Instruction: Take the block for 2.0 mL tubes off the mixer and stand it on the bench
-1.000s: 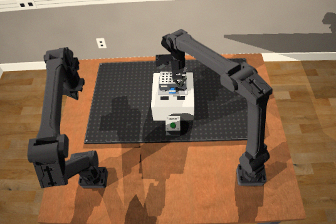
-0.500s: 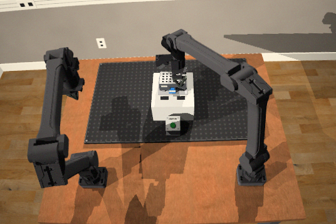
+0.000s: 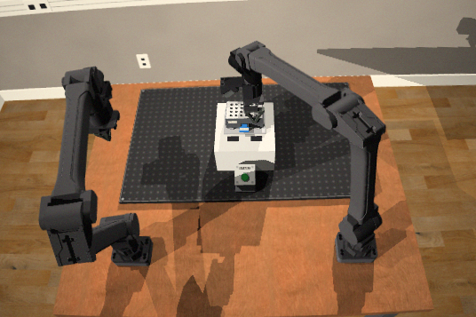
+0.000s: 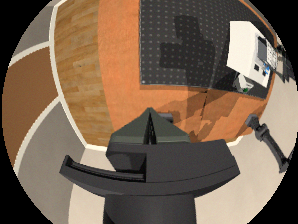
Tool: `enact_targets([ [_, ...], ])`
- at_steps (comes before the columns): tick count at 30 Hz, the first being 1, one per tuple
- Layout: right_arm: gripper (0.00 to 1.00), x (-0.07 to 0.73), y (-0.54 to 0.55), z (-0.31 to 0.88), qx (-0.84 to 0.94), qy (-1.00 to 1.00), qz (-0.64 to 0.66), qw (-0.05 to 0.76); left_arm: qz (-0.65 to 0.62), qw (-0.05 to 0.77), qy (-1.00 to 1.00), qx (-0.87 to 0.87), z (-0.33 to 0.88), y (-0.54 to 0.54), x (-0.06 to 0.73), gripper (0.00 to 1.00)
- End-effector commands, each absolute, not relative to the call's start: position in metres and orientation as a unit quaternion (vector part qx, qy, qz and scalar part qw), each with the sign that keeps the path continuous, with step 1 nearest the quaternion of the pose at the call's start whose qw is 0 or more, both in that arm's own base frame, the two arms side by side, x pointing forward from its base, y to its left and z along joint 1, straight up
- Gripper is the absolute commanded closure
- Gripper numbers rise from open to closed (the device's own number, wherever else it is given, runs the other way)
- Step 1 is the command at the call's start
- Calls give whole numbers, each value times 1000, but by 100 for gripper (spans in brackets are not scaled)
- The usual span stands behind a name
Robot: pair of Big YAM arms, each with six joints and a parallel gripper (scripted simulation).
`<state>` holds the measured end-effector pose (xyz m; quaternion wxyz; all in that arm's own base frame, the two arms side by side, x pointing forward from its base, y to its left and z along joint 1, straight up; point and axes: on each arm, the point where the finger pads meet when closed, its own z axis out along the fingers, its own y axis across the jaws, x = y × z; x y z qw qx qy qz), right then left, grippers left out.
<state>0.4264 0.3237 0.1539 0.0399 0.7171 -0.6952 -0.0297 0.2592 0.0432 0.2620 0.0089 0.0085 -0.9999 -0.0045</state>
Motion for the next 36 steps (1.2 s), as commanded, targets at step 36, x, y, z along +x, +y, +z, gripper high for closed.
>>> enact_targets([
  [36,100,426,354,184,741,-671,-31,4,-8,-18,-1000,14,282,49,270,100],
])
